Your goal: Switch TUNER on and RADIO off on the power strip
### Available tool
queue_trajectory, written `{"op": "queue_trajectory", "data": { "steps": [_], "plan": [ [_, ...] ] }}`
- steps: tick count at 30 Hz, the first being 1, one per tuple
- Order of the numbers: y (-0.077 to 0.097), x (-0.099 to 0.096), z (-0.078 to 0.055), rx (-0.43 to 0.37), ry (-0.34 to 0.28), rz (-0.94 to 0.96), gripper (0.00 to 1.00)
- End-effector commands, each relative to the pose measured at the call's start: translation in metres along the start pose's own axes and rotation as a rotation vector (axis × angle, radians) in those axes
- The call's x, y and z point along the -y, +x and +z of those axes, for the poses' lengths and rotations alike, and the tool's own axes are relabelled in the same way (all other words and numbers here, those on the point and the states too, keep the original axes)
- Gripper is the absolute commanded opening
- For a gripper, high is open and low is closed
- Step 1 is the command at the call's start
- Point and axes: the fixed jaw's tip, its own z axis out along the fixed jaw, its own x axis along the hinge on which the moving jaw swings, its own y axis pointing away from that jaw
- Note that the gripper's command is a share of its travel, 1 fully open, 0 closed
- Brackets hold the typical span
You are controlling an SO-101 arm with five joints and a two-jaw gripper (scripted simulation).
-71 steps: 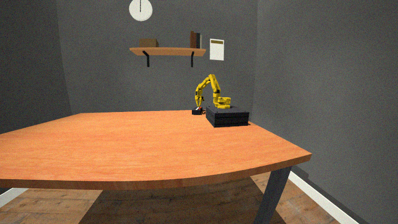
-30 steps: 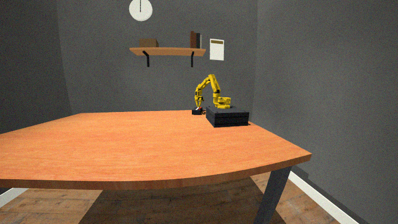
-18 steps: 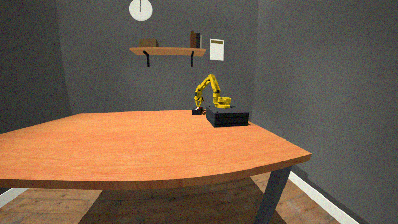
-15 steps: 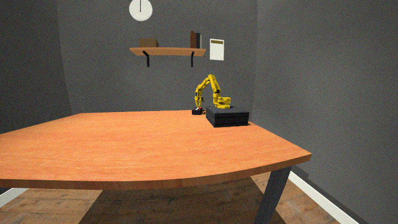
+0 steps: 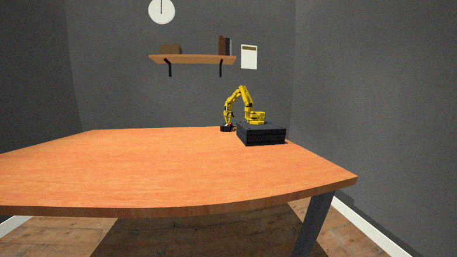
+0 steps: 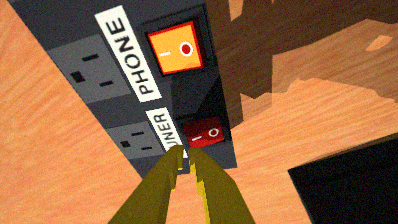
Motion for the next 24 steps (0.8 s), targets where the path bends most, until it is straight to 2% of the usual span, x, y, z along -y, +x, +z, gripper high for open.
{"op": "queue_trajectory", "data": {
  "steps": [1,9,24],
  "plan": [
    [0.004,0.005,0.007,-0.01,0.023,0.0,0.0],
    [0.005,0.006,0.015,-0.01,0.023,0.0,0.0],
    [0.006,0.008,0.019,-0.01,0.023,0.002,0.0]
  ]
}}
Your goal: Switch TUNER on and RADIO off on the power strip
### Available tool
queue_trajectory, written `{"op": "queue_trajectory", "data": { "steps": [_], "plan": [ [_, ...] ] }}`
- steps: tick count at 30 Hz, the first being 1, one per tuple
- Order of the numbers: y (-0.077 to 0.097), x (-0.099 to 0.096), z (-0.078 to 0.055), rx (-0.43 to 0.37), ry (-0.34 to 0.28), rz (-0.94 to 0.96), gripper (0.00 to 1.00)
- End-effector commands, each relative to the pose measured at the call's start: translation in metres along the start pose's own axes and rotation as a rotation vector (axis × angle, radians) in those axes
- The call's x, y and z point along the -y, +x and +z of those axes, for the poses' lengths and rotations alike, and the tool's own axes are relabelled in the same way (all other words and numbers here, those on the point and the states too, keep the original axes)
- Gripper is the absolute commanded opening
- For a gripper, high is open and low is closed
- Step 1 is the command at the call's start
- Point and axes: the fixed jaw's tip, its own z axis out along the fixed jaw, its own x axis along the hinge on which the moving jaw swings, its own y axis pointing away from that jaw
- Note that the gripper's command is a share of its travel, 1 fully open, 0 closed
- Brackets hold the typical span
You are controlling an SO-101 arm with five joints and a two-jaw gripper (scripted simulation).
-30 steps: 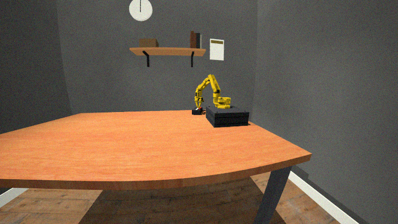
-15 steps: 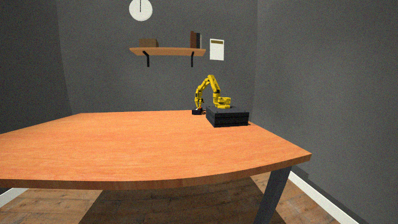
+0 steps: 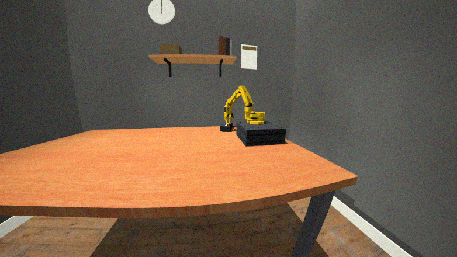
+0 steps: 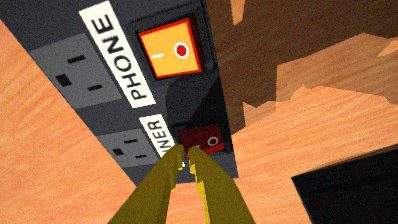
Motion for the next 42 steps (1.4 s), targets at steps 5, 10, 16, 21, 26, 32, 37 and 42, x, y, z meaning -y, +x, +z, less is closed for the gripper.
{"op": "queue_trajectory", "data": {
  "steps": [5,10,16,21,26,32,37,42],
  "plan": [
    [0.0045,0.0078,0.0115,-0.013,0.034,0.005,0.0],
    [0.0046,0.008,0.0117,-0.013,0.034,0.005,0.0],
    [0.0048,0.0094,0.0141,-0.013,0.034,0.006,0.0],
    [0.0049,0.0101,0.0154,-0.013,0.034,0.007,0.0],
    [0.0049,0.0102,0.0154,-0.013,0.034,0.007,0.0],
    [0.005,0.0115,0.0176,-0.013,0.034,0.009,0.0],
    [0.0052,0.0125,0.0192,-0.013,0.034,0.01,0.0],
    [0.0052,0.0126,0.0193,-0.013,0.034,0.01,0.0]
  ]
}}
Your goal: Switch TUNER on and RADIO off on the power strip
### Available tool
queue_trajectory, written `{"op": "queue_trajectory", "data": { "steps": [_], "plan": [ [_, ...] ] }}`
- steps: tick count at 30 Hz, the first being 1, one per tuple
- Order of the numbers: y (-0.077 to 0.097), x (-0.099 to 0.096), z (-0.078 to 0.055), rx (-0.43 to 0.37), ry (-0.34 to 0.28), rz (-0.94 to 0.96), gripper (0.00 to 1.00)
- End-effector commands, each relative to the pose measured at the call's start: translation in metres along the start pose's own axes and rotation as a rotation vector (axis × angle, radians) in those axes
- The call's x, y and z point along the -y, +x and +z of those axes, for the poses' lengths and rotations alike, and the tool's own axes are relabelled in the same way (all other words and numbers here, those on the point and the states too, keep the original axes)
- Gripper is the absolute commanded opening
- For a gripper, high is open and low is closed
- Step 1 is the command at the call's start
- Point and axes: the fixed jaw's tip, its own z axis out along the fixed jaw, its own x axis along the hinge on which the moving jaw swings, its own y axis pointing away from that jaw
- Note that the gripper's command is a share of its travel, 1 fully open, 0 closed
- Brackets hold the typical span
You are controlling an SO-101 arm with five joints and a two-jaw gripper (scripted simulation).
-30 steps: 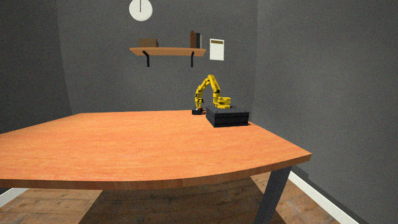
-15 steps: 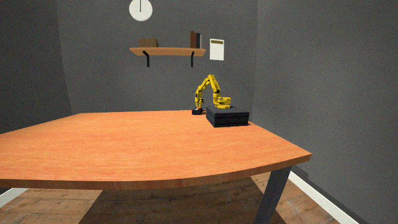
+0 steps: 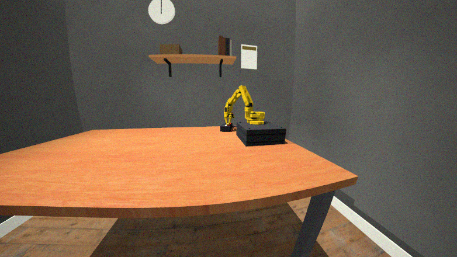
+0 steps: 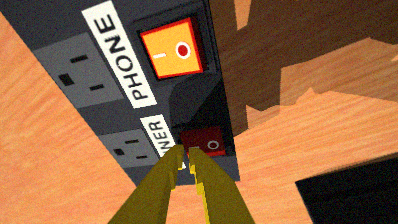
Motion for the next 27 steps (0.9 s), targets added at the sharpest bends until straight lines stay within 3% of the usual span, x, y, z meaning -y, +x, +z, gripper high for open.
{"op": "queue_trajectory", "data": {
  "steps": [1,18,27],
  "plan": [
    [0.0052,0.0136,0.0178,-0.022,0.061,0.01,0.0],
    [0.0054,0.0163,0.0215,-0.022,0.061,0.014,0.0],
    [0.0045,0.0123,0.0133,-0.022,0.061,0.011,0.0]
  ]
}}
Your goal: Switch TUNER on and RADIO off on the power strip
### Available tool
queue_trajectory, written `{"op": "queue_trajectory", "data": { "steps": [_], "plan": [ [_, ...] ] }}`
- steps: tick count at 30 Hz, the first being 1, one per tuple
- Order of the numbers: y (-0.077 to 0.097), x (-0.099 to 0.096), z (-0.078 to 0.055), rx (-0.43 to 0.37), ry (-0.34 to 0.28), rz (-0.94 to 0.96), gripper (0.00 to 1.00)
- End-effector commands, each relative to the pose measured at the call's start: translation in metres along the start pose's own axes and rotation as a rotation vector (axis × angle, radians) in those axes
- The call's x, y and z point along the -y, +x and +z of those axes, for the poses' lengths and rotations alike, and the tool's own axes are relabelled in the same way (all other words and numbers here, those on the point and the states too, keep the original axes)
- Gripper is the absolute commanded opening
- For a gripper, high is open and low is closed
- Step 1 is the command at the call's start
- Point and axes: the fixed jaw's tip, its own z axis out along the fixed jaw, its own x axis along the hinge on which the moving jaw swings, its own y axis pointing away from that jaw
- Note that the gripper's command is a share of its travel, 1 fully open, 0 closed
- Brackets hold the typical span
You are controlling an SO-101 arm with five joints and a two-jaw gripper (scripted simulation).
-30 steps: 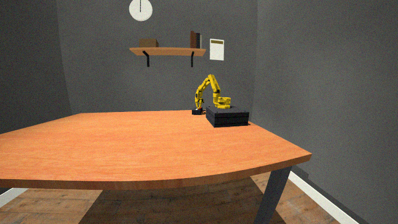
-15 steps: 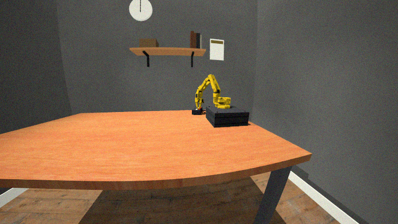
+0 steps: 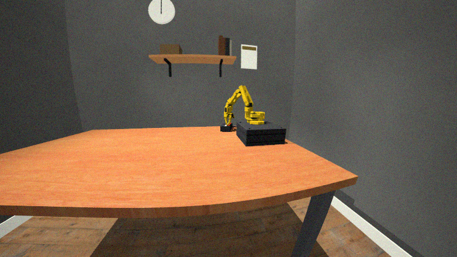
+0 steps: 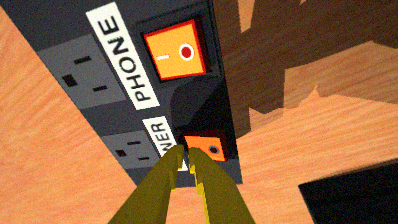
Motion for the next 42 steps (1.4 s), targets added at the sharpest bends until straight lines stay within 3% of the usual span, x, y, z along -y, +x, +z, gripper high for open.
{"op": "queue_trajectory", "data": {
  "steps": [1,15,27,31,38,40,42],
  "plan": [
    [0.005,0.013,0.01,-0.028,0.077,0.011,0.0],
    [0.003,0.005,-0.011,-0.028,0.077,0.004,0.0],
    [0.001,0.003,-0.013,-0.028,0.077,0.009,0.0],
    [-0.008,-0.001,-0.012,-0.027,0.077,0.04,0.0],
    [-0.044,-0.011,-0.011,-0.024,0.079,0.154,0.0],
    [-0.044,-0.011,-0.011,-0.024,0.079,0.154,0.0],
    [-0.056,-0.012,-0.011,-0.023,0.079,0.191,0.0]
  ]
}}
